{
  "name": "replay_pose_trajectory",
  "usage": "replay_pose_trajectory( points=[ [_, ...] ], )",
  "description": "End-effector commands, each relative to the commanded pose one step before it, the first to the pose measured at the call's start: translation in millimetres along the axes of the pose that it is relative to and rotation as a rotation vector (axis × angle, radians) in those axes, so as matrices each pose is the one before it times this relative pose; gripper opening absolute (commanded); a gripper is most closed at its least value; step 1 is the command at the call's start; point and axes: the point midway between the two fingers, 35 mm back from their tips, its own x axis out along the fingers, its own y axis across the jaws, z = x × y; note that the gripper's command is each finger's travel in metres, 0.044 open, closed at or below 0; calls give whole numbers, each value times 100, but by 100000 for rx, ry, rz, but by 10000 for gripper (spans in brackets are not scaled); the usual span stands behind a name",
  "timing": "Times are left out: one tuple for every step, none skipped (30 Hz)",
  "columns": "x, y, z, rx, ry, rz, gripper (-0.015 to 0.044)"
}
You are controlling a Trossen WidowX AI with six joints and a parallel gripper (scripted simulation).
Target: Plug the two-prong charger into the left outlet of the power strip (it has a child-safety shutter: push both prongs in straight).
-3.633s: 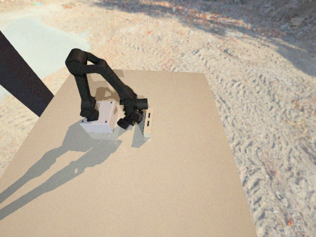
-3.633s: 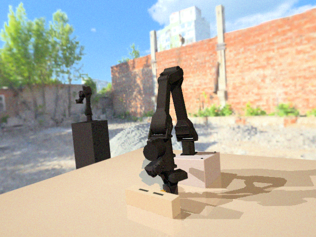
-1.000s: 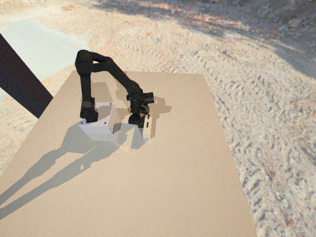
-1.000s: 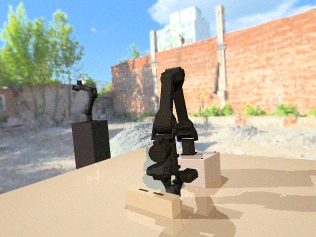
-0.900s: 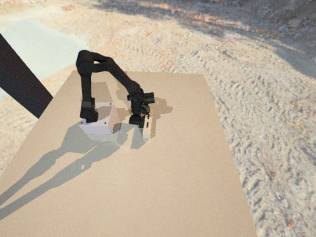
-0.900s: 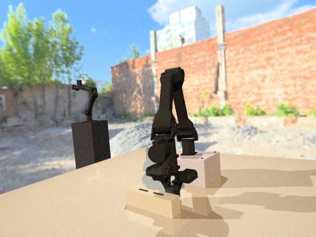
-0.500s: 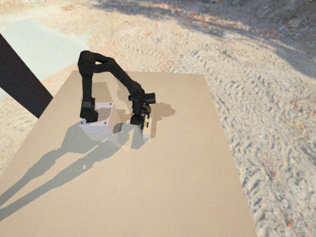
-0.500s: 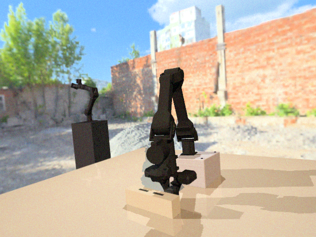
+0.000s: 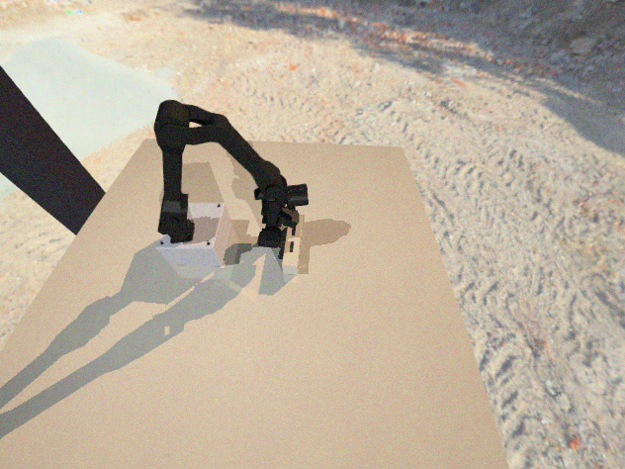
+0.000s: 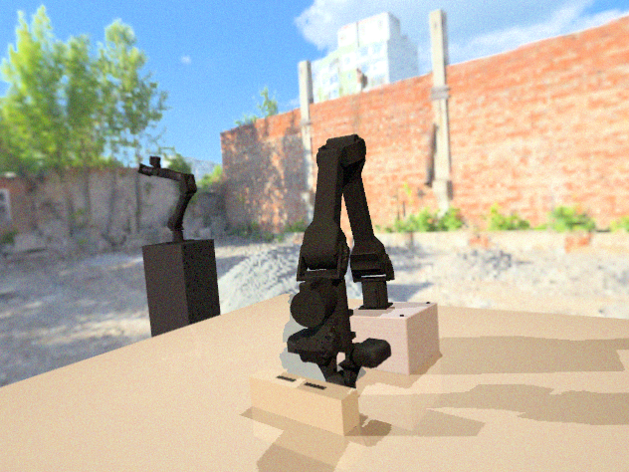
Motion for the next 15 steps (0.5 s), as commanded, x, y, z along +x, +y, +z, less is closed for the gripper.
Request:
replay_pose_trajectory(
  points=[
    [5,-102,108,-252,117,-518,0],
    [-2,-5,35,0,-3,0,0],
    [-3,-4,31,0,-3,0,0],
    [-4,-4,36,0,-3,0,0],
    [-4,-2,33,0,-3,0,0],
    [-4,-1,29,0,-2,0,0],
    [-4,-1,26,0,-2,0,0],
    [-3,0,26,0,-2,0,0],
    [-3,0,26,0,-2,0,0],
    [-3,1,26,0,-2,0,0],
    [-3,1,26,0,-2,0,0],
    [-3,1,26,0,-2,0,0],
    [-3,1,26,0,-2,0,0],
    [-3,1,26,0,-2,0,0],
    [-3,1,26,0,-2,0,0]
  ],
)
